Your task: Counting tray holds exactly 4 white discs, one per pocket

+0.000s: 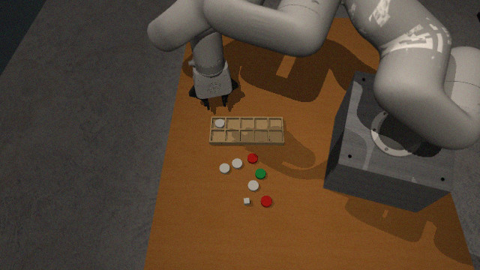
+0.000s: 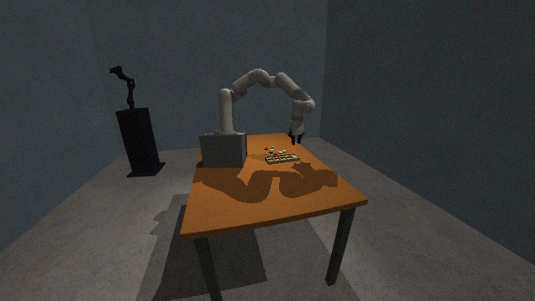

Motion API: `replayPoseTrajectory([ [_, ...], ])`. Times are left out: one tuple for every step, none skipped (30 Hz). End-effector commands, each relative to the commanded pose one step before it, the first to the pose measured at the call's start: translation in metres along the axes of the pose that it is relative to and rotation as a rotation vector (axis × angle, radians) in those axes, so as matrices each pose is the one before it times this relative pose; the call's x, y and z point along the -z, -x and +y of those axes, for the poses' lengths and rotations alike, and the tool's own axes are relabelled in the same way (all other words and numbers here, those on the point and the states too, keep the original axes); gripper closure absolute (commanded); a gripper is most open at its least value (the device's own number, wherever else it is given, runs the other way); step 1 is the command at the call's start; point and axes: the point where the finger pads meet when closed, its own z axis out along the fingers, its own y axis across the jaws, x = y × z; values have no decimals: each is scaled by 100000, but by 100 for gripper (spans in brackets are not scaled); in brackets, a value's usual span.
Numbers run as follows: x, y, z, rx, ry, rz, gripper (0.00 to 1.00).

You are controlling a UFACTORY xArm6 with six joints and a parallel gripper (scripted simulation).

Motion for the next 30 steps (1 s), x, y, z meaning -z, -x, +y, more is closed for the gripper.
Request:
replayPoseTrajectory([
  [23,-21,-40,-92,-94,22,53],
  [0,0,0,0,0,0,53],
  [0,0,0,0,0,0,53],
  [0,0,0,0,0,0,53],
  [0,0,0,0,0,0,53],
  [0,0,0,0,0,0,53],
  [0,0,0,0,0,0,53],
  [0,0,0,0,0,0,53],
  [0,0,0,0,0,0,53],
  [0,0,0,0,0,0,53],
  [0,0,0,0,0,0,53],
  [0,0,0,0,0,0,53],
  [0,0,0,0,0,0,53],
  [0,0,0,0,0,0,53],
  [0,0,0,0,0,0,53],
  [0,0,0,0,0,0,53],
  [0,0,0,0,0,0,53],
  [0,0,0,0,0,0,53],
  [0,0,0,0,0,0,53],
  [0,0,0,0,0,0,53],
  [0,0,0,0,0,0,53],
  [0,0,0,0,0,0,53],
  [0,0,0,0,0,0,53],
  [0,0,0,0,0,0,53],
  [57,38,-46,-40,-31,25,53],
  [-9,88,-16,-355,-18,-20,53],
  [-22,221,-39,-889,-43,-50,53],
  [-40,397,-62,-1591,-73,-89,53],
  [-60,599,-74,-2402,-103,-133,53],
  [-81,816,-61,-3268,-125,-177,53],
])
